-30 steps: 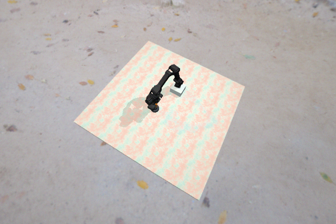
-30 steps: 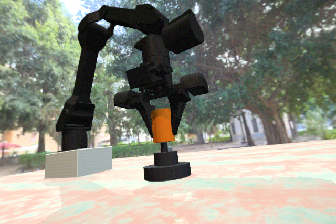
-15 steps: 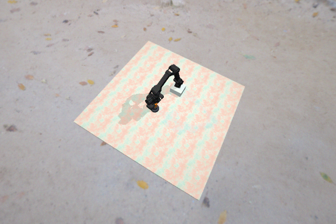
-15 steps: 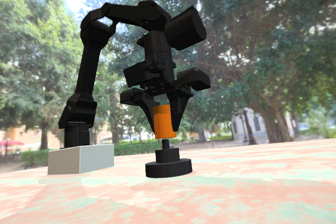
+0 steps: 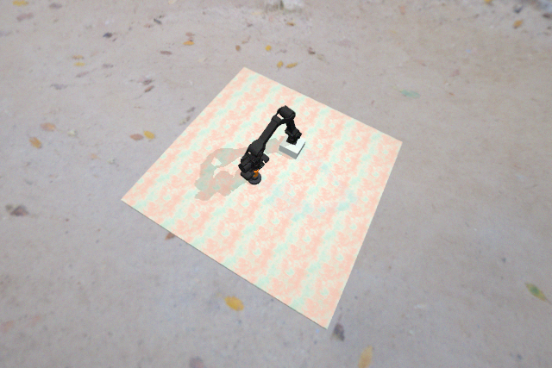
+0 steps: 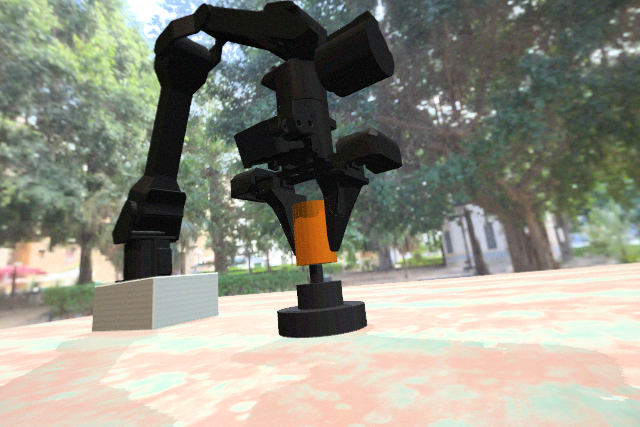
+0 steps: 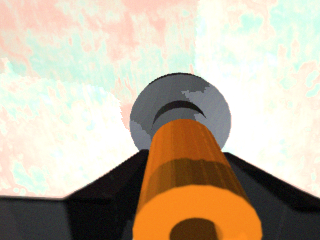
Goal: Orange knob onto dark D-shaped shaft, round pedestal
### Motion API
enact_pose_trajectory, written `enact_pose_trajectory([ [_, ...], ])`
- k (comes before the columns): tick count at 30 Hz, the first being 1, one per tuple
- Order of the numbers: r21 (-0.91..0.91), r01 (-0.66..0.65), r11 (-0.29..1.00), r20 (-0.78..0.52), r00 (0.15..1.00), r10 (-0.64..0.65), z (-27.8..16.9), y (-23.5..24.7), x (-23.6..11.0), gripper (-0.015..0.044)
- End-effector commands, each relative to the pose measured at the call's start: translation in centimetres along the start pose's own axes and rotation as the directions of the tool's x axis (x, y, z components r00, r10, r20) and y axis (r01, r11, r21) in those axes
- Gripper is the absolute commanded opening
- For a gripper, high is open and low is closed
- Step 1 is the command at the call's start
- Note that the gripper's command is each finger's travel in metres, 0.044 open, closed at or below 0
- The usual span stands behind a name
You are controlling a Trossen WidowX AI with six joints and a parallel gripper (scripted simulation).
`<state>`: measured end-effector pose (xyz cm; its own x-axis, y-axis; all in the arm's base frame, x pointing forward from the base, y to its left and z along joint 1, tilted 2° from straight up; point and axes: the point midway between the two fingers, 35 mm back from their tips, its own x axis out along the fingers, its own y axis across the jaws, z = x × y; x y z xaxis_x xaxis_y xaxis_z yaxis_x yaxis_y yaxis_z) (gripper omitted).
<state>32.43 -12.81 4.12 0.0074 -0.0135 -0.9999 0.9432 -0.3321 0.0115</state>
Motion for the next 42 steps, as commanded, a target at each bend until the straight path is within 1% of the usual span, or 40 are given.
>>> enact_pose_trajectory([
  [1, 0.006, -0.001, 1.000, 0.002, 1.000, 0.001, 0.04, -0.05, 0.04, 0.0000],
  [11, 0.006, 0.000, 1.000, 0.002, 1.000, 0.000, 0.05, -0.09, 0.11, 0.0000],
  [17, 0.006, -0.001, 1.000, 0.002, 1.000, 0.001, 0.05, 0.01, -0.47, 0.0000],
  [19, 0.031, -0.001, 1.000, 0.002, 1.000, 0.001, 0.05, 0.02, -0.48, 0.0000],
  [23, 0.173, -0.001, 0.985, 0.002, 1.000, 0.001, 0.05, 0.12, -0.39, 0.0000],
  [25, 0.214, -0.001, 0.977, 0.002, 1.000, 0.001, 0.03, 0.12, -0.22, 0.0000],
  [42, 0.214, -0.001, 0.977, 0.002, 1.000, 0.001, 0.05, 0.03, 0.04, 0.0000],
])
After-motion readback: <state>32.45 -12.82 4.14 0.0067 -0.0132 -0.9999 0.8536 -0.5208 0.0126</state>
